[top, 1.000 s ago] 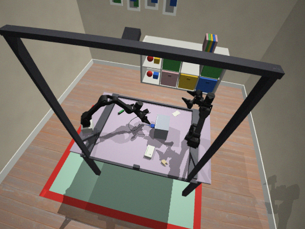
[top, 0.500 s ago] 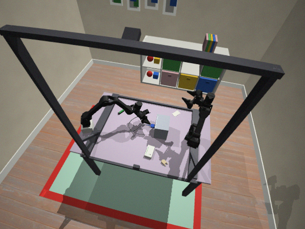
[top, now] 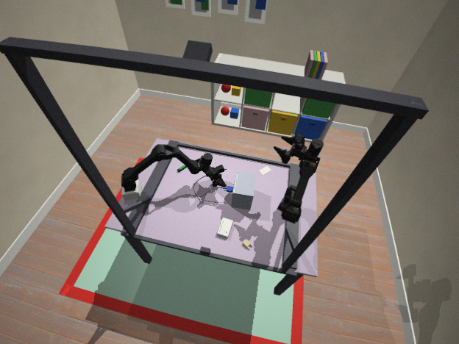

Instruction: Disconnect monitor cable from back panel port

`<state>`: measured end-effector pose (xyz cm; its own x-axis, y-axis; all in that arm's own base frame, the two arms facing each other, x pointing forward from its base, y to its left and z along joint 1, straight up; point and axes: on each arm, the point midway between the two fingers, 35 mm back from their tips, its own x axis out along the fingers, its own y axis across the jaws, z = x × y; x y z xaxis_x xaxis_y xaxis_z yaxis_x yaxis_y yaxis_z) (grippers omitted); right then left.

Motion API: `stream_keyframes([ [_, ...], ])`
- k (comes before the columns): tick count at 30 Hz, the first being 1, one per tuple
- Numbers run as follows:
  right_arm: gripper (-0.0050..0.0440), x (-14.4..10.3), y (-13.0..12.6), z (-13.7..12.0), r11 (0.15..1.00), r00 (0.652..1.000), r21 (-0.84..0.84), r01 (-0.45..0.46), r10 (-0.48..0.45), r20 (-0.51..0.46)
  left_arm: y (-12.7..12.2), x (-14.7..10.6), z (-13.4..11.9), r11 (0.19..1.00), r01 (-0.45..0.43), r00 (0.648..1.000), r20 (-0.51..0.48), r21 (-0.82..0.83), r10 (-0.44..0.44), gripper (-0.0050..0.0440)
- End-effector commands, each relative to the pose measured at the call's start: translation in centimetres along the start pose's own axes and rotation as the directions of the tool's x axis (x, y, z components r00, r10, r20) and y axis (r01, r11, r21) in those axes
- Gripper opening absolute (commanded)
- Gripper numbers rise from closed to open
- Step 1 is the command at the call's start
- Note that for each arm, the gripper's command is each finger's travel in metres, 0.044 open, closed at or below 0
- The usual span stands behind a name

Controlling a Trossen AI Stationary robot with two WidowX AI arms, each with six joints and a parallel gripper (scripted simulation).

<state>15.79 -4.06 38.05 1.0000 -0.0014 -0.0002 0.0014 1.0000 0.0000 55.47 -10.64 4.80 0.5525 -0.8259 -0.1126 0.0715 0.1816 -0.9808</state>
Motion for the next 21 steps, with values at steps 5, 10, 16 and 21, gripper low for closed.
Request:
stream_keyframes([
  [5, 0.0440, -0.03, 0.11, 0.29, 1.000, 1.000, -0.006, -0.001, 0.001, 0.001, -1.12, 0.01, 0.43, 0.998, 0.059, 0.998, 0.004, -0.034, -0.059, 0.0000],
  [10, 0.0440, -0.03, 0.11, 0.29, 1.000, 1.000, -0.006, -0.001, 0.001, 0.001, -1.04, 0.00, 0.41, 0.995, 0.081, 0.997, 0.004, -0.066, -0.081, 0.0000],
  [16, 0.0440, -0.03, 0.11, 0.29, 1.000, 1.000, -0.006, -0.001, 0.001, 0.001, -0.90, 0.01, 0.39, 0.986, 0.116, 0.993, 0.007, -0.116, -0.116, 0.0000],
  [21, 0.0440, -0.03, 0.11, 0.29, 1.000, 1.000, -0.006, -0.001, 0.001, 0.001, -0.89, 0.01, 0.39, 0.986, 0.119, 0.993, 0.007, -0.119, -0.119, 0.0048],
])
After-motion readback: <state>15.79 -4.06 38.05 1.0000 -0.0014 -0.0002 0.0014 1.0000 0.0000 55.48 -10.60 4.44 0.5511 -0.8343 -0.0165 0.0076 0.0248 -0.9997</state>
